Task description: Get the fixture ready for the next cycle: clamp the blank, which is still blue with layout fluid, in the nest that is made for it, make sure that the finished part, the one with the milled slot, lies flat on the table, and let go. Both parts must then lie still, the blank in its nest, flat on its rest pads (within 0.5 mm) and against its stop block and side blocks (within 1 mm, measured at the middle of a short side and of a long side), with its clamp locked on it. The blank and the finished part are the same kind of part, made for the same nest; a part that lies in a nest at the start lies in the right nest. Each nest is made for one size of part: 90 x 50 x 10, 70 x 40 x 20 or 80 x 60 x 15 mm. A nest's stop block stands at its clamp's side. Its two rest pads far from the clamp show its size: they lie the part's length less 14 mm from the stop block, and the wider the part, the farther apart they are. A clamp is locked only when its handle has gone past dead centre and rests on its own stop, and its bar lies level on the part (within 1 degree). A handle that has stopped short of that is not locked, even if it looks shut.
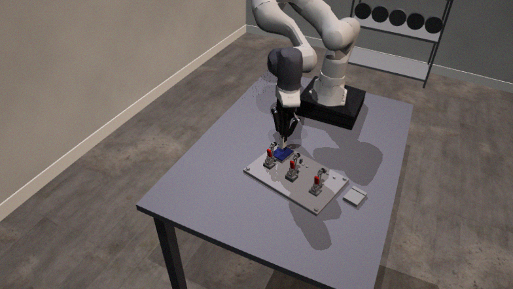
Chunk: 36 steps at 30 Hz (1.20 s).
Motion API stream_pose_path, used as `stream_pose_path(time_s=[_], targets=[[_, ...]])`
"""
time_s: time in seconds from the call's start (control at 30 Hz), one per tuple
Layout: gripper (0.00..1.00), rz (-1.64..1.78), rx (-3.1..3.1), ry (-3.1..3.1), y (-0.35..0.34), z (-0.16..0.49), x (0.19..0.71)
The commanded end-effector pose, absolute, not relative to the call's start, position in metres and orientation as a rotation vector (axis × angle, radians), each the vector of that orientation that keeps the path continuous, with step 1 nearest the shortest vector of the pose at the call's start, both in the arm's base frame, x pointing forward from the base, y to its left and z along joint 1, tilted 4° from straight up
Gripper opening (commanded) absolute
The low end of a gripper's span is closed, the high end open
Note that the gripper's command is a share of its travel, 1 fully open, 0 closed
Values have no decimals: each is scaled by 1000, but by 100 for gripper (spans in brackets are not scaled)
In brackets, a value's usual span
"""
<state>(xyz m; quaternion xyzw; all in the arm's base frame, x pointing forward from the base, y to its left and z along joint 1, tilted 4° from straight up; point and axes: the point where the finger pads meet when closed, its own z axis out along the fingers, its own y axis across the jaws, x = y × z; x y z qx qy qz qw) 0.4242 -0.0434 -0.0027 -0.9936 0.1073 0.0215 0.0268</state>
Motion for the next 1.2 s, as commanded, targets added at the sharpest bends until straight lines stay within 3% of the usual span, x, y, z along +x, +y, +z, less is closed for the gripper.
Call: stream_pose_path(time_s=[0.0,0.27,0.77,1.17], targets=[[0,54,-3066,341,-43,-3,427],[0,54,-3066,341,-41,-3,419],[0,54,-3066,341,-28,0,355],[0,54,-3066,341,-27,-5,351]])
